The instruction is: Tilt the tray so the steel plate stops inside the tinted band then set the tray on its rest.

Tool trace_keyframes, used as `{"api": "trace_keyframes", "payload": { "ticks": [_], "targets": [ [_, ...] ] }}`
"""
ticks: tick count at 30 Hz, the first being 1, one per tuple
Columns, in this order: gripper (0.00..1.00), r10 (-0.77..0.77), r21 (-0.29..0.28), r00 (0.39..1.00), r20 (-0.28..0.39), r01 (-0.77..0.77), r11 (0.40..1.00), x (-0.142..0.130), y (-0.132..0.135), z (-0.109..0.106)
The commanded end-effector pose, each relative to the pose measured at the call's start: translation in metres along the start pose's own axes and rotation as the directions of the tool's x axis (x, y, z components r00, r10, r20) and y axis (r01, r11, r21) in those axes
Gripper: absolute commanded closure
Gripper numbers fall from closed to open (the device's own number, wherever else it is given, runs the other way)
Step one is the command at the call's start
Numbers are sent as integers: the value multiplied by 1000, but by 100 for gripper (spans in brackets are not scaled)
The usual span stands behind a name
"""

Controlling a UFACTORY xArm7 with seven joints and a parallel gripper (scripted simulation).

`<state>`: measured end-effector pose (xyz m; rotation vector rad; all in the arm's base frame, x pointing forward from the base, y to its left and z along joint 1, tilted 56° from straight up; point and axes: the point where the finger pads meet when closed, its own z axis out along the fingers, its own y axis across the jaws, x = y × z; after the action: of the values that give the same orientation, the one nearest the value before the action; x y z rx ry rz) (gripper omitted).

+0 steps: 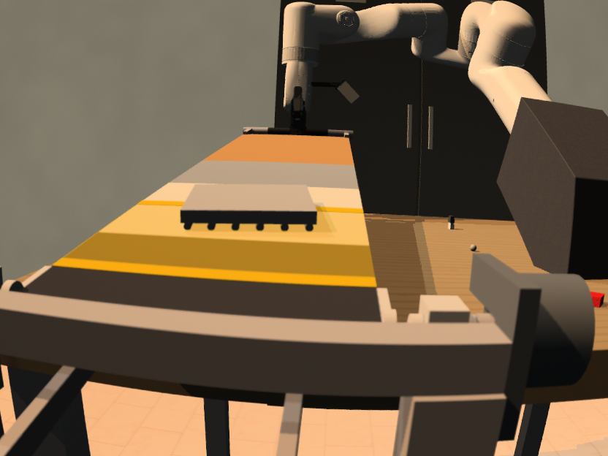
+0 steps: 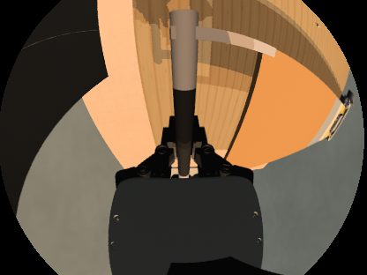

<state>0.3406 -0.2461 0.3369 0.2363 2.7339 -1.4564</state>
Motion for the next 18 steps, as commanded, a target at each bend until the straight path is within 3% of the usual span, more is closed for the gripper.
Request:
{"api": "trace_keyframes", "payload": {
  "ticks": [1, 4, 9, 10, 12, 15, 18],
  "targets": [
    [100, 0, 0, 1000, 6, 0, 1000, -2, 0, -1],
    [100, 0, 0, 1000, 6, 0, 1000, -2, 0, -1],
    [100, 0, 0, 1000, 6, 0, 1000, -1, 14, -77],
    [100, 0, 0, 1000, 6, 0, 1000, -1, 15, -82],
    [100, 0, 0, 1000, 6, 0, 1000, -1, 11, -63],
    [100, 0, 0, 1000, 6, 0, 1000, -2, 2, -12],
    [100, 0, 0, 1000, 6, 0, 1000, -2, 1, -7]
  ]
}}
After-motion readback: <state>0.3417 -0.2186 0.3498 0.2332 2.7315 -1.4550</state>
